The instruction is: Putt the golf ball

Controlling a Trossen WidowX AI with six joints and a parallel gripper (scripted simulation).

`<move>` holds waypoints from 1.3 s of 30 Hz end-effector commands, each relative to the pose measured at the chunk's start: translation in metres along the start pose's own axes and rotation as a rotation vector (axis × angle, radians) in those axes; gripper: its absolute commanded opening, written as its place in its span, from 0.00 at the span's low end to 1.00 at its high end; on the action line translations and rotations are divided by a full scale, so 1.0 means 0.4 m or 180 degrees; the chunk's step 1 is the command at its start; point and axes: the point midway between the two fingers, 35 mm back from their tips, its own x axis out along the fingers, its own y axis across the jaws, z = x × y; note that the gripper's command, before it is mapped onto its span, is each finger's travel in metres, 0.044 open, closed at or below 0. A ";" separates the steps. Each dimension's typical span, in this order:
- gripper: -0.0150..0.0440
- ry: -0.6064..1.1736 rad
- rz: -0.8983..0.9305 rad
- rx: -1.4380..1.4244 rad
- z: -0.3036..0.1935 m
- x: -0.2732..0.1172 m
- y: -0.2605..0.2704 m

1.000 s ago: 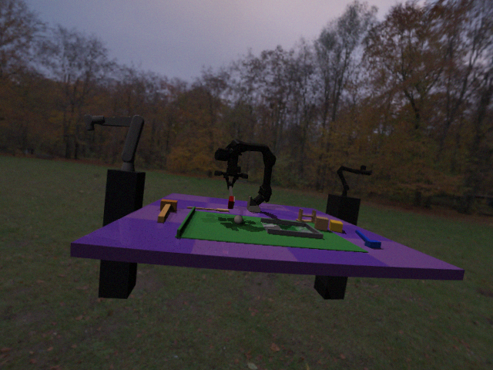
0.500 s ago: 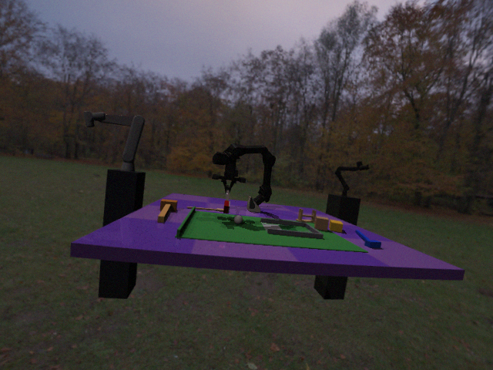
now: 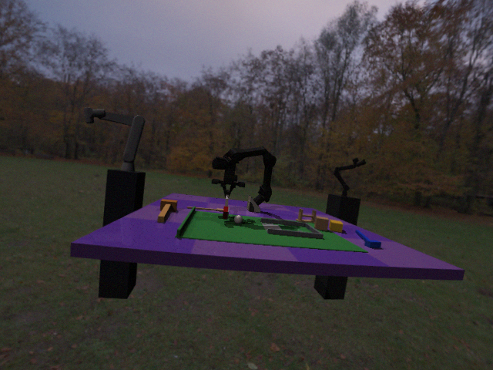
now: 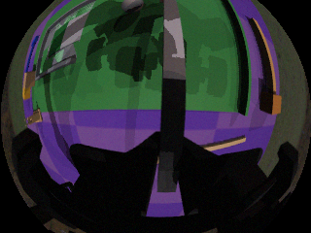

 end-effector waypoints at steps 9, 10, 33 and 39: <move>0.25 -0.0035 0.0001 0.0008 0.003 0.047 0.000; 0.25 -0.0035 0.0001 0.0008 0.003 0.049 0.000; 0.25 -0.0036 -0.0007 0.0007 0.003 0.048 -0.075; 0.25 -0.0022 -0.0002 0.0006 0.003 0.050 -0.066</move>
